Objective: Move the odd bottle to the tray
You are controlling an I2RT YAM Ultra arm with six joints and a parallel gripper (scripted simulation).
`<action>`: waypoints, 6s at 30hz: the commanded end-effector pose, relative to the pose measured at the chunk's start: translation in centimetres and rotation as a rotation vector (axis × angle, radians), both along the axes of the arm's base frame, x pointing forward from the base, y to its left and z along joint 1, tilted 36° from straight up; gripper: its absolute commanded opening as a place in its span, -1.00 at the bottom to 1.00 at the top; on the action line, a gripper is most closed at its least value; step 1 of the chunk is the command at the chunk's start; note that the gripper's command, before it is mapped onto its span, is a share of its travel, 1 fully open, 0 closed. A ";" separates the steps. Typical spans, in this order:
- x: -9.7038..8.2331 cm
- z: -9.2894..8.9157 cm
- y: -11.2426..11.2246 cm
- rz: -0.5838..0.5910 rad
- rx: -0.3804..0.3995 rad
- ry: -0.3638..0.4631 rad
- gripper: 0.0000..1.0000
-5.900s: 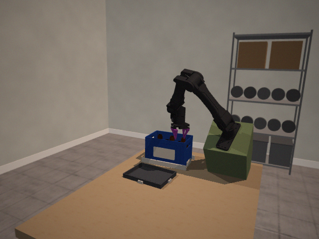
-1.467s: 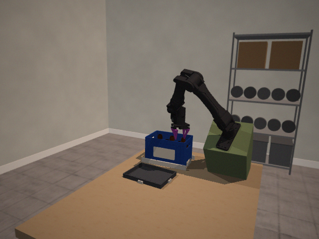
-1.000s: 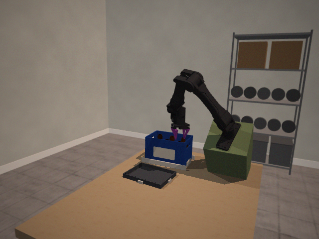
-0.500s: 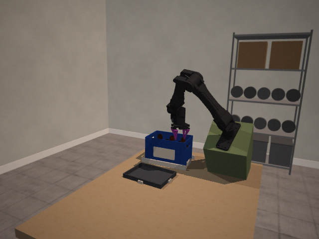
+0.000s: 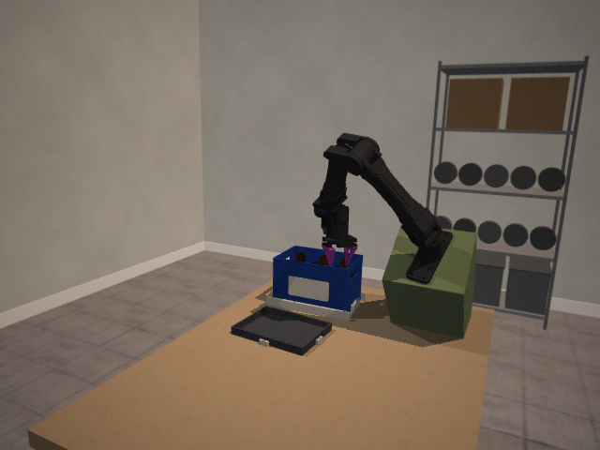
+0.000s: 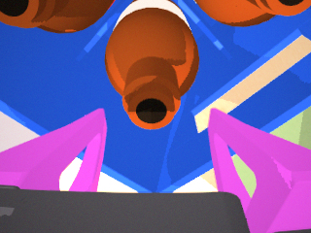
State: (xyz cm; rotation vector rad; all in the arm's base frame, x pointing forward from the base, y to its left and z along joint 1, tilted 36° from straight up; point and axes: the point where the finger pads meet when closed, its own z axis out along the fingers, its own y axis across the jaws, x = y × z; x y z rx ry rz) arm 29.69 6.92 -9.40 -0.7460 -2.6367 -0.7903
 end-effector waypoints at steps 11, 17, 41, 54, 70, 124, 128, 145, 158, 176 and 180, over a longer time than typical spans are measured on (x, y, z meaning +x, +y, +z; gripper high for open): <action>0.4 -1.0 0.7 -0.013 -0.001 -0.021 0.21; 2.4 -0.2 0.4 -0.024 -0.009 -0.081 0.21; 1.8 -1.5 1.0 -0.021 -0.007 -0.058 0.21; 1.7 -1.5 1.0 -0.021 -0.006 -0.053 0.21; 1.7 -1.5 1.0 -0.021 -0.006 -0.053 0.21; 1.5 -1.5 0.9 -0.020 -0.007 -0.048 -1.00; 1.5 -1.5 0.9 -0.020 -0.007 -0.048 -1.00; 1.5 -1.5 0.9 -0.020 -0.007 -0.048 -1.00; 1.5 -1.5 0.9 -0.020 -0.007 -0.048 -1.00; 1.5 -1.5 0.9 -0.020 -0.007 -0.048 0.21; 1.5 -1.5 0.9 -0.020 -0.007 -0.048 0.21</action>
